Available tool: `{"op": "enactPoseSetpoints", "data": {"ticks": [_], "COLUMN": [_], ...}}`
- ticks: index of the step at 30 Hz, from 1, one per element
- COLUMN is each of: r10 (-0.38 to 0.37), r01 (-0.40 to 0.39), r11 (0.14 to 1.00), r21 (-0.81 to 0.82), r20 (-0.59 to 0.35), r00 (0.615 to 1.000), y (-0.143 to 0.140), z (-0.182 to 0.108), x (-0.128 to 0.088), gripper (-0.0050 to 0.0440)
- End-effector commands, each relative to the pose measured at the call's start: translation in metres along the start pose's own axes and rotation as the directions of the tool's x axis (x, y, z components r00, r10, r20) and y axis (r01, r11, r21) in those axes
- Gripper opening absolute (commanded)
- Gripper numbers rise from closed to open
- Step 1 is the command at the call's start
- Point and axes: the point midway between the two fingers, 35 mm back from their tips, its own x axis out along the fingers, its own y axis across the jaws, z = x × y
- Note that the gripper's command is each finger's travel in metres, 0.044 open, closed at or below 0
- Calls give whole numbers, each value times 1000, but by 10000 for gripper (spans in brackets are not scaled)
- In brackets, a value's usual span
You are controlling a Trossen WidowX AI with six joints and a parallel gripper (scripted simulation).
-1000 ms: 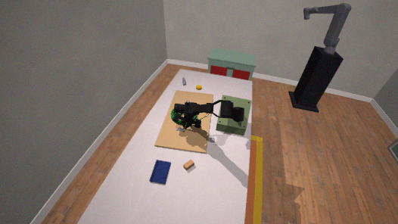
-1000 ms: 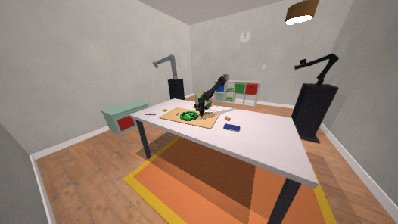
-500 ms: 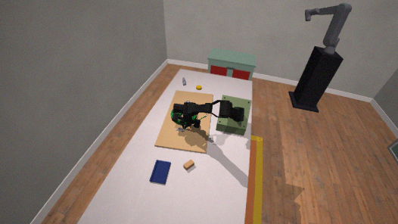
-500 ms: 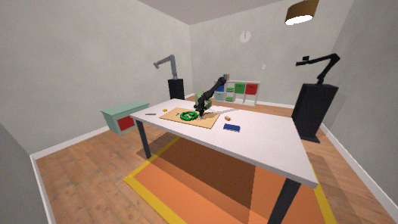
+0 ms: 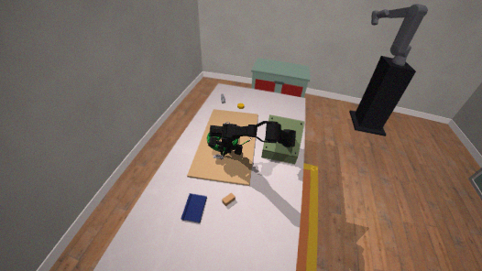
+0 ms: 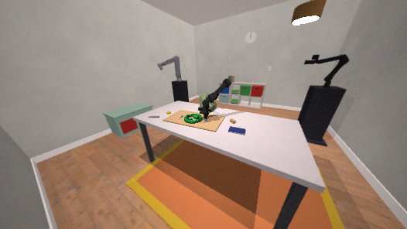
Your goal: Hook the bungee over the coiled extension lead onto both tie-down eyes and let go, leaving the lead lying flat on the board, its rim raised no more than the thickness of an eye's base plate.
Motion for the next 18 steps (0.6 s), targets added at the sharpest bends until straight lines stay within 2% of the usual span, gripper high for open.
{"op": "enactPoseSetpoints", "data": {"ticks": [1, 18], "r10": [12, 12], "r01": [-12, -12], "r11": [1000, 1000], "r21": [-9, -8], "r20": [-2, -2], "r00": [1000, 1000], "y": [4, 9], "z": [-2, 2], "x": [-3, -2], "gripper": [-50, -50]}}
